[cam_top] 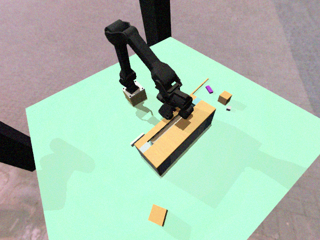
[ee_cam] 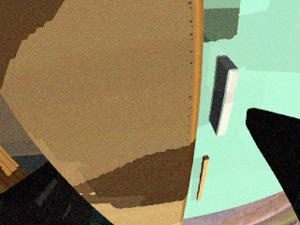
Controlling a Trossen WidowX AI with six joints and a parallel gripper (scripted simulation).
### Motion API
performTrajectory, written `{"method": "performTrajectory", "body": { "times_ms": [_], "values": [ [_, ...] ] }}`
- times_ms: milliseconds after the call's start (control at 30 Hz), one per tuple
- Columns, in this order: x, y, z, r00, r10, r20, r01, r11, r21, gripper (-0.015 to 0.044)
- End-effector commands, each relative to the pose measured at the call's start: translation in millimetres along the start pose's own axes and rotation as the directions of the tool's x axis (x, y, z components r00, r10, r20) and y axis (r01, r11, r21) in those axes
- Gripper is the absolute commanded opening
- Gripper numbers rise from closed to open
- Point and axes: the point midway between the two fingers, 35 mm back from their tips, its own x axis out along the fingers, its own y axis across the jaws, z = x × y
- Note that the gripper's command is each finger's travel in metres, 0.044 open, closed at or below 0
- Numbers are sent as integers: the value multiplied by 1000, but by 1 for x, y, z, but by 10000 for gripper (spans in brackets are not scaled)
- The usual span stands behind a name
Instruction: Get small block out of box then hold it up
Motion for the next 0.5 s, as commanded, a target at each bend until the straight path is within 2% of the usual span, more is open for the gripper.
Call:
{"method": "performTrajectory", "body": {
  "times_ms": [0,467],
  "values": [
    [4,1,-8,1000,2,-6,-2,1000,-10,400],
    [8,1,-22,1000,2,-8,-2,1000,-10,400]
  ]
}}
